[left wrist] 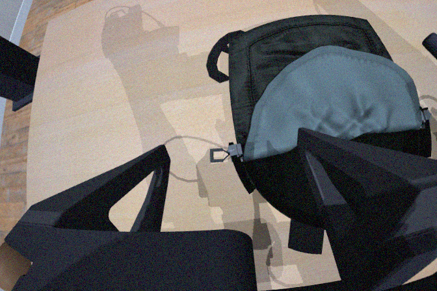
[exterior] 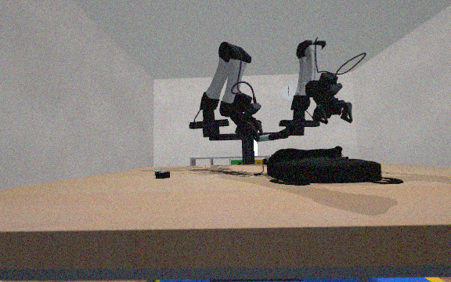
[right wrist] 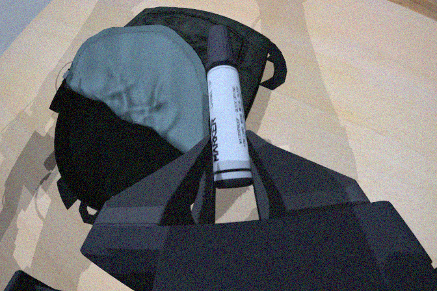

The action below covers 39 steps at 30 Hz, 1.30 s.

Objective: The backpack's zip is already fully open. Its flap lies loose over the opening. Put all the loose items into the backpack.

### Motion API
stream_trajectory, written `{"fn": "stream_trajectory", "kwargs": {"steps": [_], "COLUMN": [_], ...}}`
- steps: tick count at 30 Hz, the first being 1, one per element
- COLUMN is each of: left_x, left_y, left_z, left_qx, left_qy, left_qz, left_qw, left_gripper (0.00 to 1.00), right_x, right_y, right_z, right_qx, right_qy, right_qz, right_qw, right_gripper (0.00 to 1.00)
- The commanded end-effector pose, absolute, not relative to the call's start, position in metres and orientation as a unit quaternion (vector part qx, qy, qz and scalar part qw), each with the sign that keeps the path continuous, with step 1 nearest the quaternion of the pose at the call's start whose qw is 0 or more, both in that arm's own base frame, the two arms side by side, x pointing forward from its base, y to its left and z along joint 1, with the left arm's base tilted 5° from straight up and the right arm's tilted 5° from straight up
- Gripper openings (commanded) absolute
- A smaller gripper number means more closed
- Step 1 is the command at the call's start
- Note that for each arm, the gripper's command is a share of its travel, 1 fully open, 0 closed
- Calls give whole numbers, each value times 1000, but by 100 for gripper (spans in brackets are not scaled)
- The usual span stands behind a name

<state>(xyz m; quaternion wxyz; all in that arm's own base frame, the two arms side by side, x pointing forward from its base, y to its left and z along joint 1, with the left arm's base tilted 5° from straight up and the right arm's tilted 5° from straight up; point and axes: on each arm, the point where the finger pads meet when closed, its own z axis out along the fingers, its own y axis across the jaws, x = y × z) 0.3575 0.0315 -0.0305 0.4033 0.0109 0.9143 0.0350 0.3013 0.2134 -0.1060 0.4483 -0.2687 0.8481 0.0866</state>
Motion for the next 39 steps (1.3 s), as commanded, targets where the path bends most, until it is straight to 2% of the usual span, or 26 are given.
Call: {"fn": "stream_trajectory", "kwargs": {"steps": [1, 19, 24, 26, 39], "left_x": [361, 361, 361, 361, 361], "left_y": [31, 31, 31, 31, 31], "left_z": [-23, -23, -23, -23, -23], "left_qx": [16, 16, 16, 16, 16], "left_qy": [909, 909, 909, 909, 909], "left_qz": [32, 32, 32, 32, 32], "left_qw": [415, 415, 415, 415, 415], "left_gripper": [90, 90, 90, 90, 90], "right_x": [298, 265, 262, 259, 264], "right_y": [253, 363, 364, 351, 350], "right_z": [-98, -100, -101, -129, -160], "right_qx": [-360, -606, -606, -603, -602], "right_qy": [811, 664, 664, 680, 675], "right_qz": [137, 248, 249, 244, 245], "right_qw": [440, 361, 361, 338, 349], "right_gripper": [15, 15, 15, 15, 15]}}
